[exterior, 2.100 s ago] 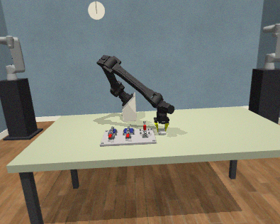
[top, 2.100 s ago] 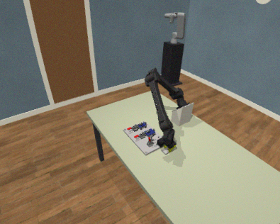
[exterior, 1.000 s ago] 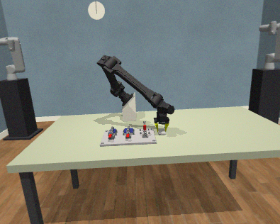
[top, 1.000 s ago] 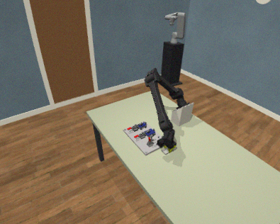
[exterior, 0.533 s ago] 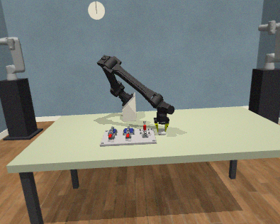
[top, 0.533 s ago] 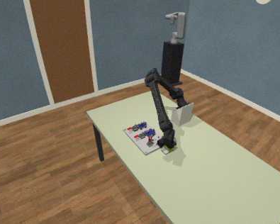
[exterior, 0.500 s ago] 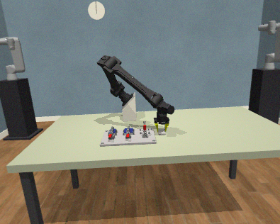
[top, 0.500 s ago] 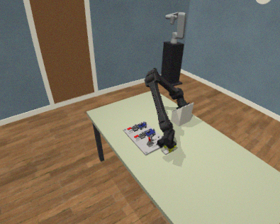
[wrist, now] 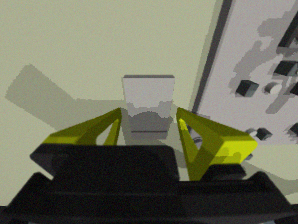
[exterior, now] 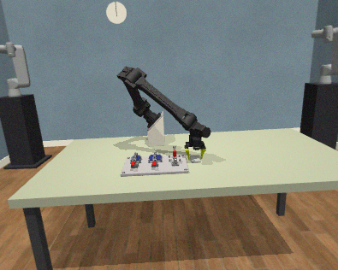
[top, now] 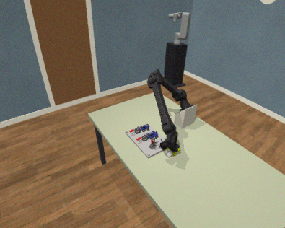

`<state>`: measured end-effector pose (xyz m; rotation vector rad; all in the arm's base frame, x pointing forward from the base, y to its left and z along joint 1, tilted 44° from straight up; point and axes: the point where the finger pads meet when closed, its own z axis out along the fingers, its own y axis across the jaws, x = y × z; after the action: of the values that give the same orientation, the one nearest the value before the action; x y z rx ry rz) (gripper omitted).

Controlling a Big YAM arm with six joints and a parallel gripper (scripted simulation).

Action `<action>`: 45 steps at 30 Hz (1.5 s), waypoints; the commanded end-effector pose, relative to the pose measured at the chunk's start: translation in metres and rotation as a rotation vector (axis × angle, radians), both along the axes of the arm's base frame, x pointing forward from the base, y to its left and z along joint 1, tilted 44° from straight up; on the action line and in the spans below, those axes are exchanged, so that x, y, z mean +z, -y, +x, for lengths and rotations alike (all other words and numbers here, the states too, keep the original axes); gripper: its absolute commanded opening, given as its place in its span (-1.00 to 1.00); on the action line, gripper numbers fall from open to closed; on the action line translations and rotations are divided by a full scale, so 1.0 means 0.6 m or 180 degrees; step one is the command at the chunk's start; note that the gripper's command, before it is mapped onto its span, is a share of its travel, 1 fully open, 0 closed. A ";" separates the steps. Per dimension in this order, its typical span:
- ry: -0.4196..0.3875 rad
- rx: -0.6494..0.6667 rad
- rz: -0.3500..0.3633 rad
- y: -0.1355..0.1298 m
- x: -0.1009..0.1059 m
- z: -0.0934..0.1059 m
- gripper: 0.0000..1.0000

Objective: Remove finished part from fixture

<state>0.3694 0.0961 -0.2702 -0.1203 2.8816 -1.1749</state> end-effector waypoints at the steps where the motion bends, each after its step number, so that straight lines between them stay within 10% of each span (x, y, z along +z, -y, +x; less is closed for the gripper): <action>1: -0.0029 -0.0028 -0.0019 0.013 -0.012 -0.001 0.49; 27: -0.0039 -0.0016 -0.0031 0.006 -0.008 -0.004 0.49; 45: 0.0136 0.0042 0.0090 -0.088 0.067 0.025 0.49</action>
<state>0.3663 0.1216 -0.2465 -0.1380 2.8866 -1.1769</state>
